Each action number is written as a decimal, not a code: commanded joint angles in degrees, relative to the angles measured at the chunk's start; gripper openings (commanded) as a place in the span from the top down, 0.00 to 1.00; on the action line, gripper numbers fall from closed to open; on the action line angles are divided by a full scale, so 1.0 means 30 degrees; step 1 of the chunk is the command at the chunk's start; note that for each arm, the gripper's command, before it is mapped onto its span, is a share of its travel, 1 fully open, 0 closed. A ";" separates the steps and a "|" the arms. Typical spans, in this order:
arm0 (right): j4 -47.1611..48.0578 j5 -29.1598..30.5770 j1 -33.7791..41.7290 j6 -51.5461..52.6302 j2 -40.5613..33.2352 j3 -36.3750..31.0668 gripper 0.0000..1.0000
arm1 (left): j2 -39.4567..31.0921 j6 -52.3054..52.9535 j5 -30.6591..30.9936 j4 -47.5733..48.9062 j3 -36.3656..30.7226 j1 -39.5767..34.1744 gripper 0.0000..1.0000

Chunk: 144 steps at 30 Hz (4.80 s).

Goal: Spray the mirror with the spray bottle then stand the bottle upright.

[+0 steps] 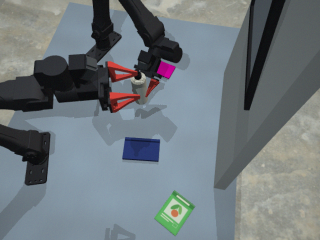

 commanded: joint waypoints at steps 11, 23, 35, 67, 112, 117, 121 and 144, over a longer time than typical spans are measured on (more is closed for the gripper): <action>-0.0198 0.0006 -0.0070 -0.0038 -0.0245 0.0168 0.24 | -0.6485 -1.0428 -0.6997 -0.0419 0.0645 -0.1615 1.00; -0.0198 0.0006 -0.0070 -0.0038 -0.0245 0.0168 0.24 | -1.2001 -1.7670 -1.2424 -0.0567 0.0924 -0.3180 1.00; -0.0198 0.0006 -0.0070 -0.0038 -0.0245 0.0168 0.24 | -1.3125 -2.4051 -1.7978 -0.0857 0.0963 -0.4762 1.00; -0.0198 0.0006 -0.0070 -0.0038 -0.0245 0.0168 0.24 | -0.0765 -4.4960 -3.5295 -0.1296 0.1848 -0.9117 1.00; -0.0198 0.0006 -0.0070 -0.0038 -0.0245 0.0168 0.24 | 0.5129 -5.1148 -3.9585 -0.1841 0.1957 -1.0066 1.00; -0.0198 0.0006 -0.0070 -0.0038 -0.0245 0.0168 0.24 | 0.4411 -5.1087 -3.9605 -0.1585 0.2205 -1.0064 1.00; -0.0198 0.0006 -0.0070 -0.0038 -0.0245 0.0168 0.24 | 0.5116 -5.0990 -3.9581 -0.1382 0.1688 -1.0154 1.00; -0.0198 0.0006 -0.0070 -0.0038 -0.0245 0.0168 0.24 | 0.5188 -5.0856 -3.9773 -0.1239 0.2303 -1.0209 0.33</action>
